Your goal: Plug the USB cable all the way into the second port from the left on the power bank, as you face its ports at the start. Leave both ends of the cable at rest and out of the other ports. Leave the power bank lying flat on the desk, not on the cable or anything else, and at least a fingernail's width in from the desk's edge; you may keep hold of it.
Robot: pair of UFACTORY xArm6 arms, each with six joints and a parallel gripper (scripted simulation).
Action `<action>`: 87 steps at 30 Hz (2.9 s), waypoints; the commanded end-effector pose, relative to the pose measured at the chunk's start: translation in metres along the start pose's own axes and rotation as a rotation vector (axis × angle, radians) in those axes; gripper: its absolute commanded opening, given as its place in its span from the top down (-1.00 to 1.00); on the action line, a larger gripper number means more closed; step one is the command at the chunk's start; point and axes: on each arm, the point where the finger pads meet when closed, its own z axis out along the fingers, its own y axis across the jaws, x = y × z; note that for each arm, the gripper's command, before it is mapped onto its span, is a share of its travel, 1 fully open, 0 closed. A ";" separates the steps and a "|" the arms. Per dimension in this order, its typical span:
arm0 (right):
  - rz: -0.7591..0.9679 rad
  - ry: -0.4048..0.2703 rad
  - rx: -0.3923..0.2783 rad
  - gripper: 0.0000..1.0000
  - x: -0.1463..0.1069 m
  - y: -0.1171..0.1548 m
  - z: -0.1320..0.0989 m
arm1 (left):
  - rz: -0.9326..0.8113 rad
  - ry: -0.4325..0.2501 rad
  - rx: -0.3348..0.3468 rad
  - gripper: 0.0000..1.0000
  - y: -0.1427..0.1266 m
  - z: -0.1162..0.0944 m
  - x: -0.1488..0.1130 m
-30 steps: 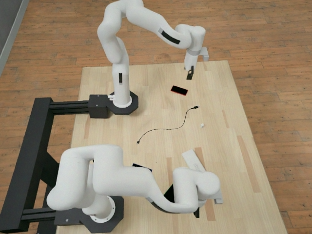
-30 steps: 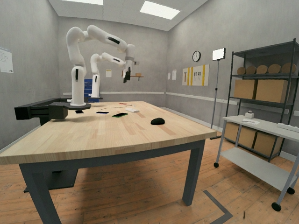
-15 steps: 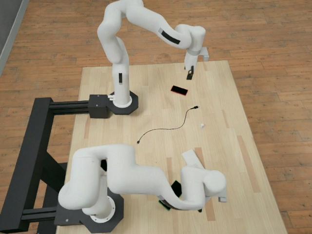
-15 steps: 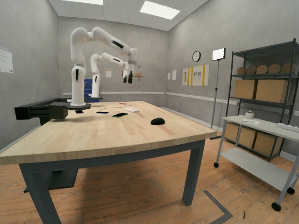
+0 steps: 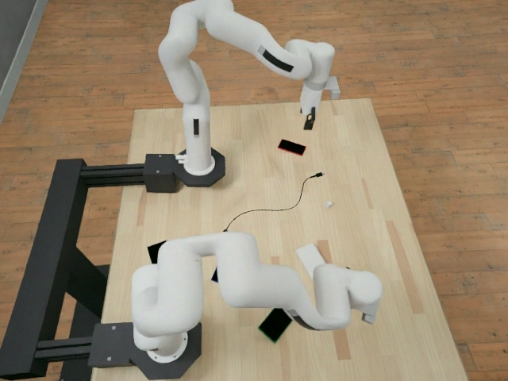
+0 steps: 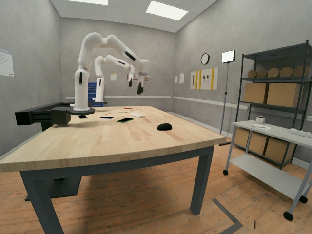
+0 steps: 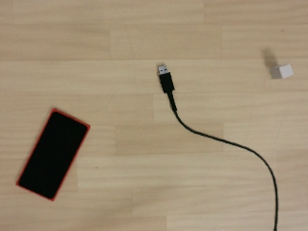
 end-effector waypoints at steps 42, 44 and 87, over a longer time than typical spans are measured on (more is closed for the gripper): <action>0.749 -0.106 0.037 -1.00 0.027 -0.096 0.217 | 0.000 0.005 0.000 -1.00 0.000 -0.002 0.001; 0.749 -0.106 0.037 -1.00 0.027 -0.096 0.217 | 0.000 0.005 0.000 -1.00 0.000 -0.002 0.001; 0.742 -0.102 0.046 -1.00 0.024 -0.099 0.256 | 0.000 0.005 0.000 -1.00 0.000 -0.002 0.001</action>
